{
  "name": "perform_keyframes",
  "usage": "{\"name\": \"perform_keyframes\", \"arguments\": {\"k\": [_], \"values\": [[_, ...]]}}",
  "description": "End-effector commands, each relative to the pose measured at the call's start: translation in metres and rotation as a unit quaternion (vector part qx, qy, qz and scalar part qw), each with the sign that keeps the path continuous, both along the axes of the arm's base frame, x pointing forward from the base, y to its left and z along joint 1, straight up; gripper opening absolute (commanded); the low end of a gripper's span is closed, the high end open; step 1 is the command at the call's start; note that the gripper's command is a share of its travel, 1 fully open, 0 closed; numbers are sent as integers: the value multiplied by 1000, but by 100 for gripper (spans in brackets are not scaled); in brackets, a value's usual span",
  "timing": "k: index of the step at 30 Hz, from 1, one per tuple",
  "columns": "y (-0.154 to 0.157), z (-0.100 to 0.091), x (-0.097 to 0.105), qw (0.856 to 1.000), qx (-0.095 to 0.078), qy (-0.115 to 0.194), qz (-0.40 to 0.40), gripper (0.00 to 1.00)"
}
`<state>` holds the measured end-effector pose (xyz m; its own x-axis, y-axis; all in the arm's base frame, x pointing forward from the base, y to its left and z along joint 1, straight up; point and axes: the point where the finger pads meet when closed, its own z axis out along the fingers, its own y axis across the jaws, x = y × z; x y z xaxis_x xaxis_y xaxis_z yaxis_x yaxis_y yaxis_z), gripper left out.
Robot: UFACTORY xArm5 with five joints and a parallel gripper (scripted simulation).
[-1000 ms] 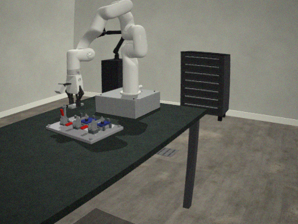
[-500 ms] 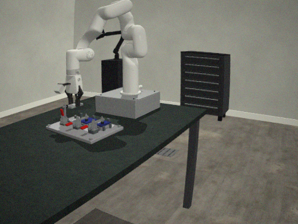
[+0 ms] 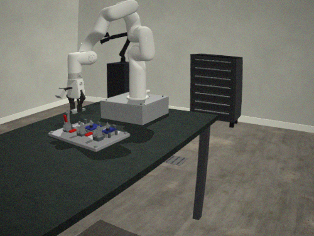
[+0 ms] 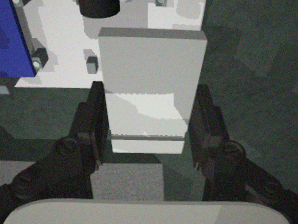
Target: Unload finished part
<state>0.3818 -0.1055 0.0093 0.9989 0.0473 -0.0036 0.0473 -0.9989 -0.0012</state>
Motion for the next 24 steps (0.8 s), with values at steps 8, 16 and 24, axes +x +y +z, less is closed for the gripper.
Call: {"name": "perform_keyframes", "arguments": {"k": [8,16,24], "values": [[-18,1,2,1000,0,-2,0,0],[-37,1,3,1000,0,-1,0,0],[-52,1,4,1000,0,-1,0,0]]}}
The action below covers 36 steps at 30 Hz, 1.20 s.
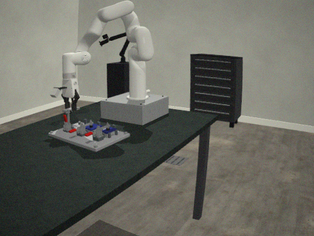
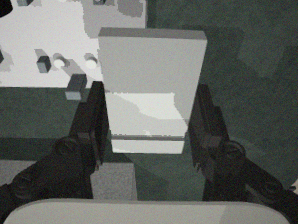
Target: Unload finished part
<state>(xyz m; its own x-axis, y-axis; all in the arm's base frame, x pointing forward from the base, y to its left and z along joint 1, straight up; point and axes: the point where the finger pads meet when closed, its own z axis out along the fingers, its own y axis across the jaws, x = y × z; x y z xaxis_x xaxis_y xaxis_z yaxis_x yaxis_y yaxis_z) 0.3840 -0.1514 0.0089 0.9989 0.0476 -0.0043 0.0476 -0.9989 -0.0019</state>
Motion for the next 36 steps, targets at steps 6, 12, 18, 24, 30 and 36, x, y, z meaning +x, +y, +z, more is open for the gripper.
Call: {"name": "perform_keyframes", "arguments": {"k": [6,12,18,24,30,36], "values": [[-20,1,2,1000,-1,-2,0,0],[-33,1,3,1000,-1,-1,0,0],[-39,1,3,1000,0,-1,0,0],[-47,1,4,1000,0,-1,0,0],[-50,1,4,1000,0,-1,0,0],[-52,1,4,1000,0,-1,0,0]]}}
